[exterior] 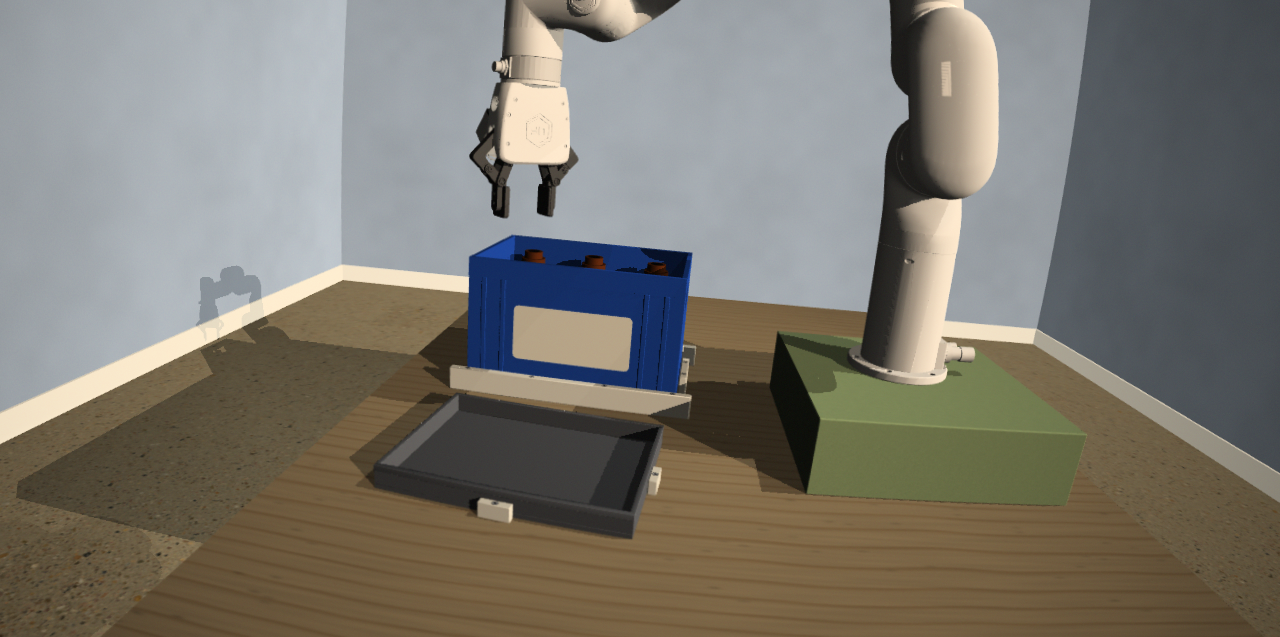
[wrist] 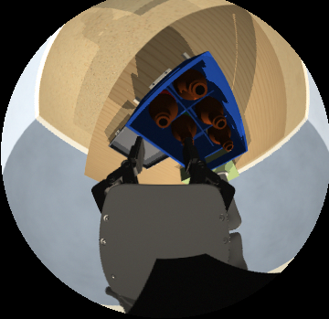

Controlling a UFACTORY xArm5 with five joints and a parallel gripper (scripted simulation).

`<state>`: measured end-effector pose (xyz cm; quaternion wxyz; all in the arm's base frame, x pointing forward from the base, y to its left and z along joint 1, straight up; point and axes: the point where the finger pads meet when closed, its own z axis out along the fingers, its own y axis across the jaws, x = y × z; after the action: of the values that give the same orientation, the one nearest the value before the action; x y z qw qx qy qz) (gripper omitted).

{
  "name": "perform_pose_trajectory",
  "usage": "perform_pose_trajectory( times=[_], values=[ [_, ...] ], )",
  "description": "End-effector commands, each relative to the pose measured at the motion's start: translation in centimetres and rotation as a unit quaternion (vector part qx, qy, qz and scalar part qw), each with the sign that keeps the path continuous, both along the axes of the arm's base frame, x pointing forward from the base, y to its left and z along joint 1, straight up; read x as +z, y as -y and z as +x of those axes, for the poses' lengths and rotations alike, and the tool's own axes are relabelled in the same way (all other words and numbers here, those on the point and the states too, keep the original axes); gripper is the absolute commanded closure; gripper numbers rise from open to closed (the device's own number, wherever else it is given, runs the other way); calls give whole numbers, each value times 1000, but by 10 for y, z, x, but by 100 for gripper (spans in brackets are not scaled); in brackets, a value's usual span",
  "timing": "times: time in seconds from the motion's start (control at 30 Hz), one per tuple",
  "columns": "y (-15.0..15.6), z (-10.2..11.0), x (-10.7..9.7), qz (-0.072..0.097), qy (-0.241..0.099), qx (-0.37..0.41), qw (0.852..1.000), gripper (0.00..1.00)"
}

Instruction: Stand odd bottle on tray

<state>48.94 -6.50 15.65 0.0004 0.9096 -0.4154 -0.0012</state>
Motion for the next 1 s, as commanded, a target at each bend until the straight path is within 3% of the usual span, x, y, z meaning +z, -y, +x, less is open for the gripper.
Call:
perform_pose_trajectory(
  times=[0.0,0.97],
  values=[
    [0,1,2,0,2,0,1000,35],
    [0,1,-6,0,2,0,1000,35]
  ],
)
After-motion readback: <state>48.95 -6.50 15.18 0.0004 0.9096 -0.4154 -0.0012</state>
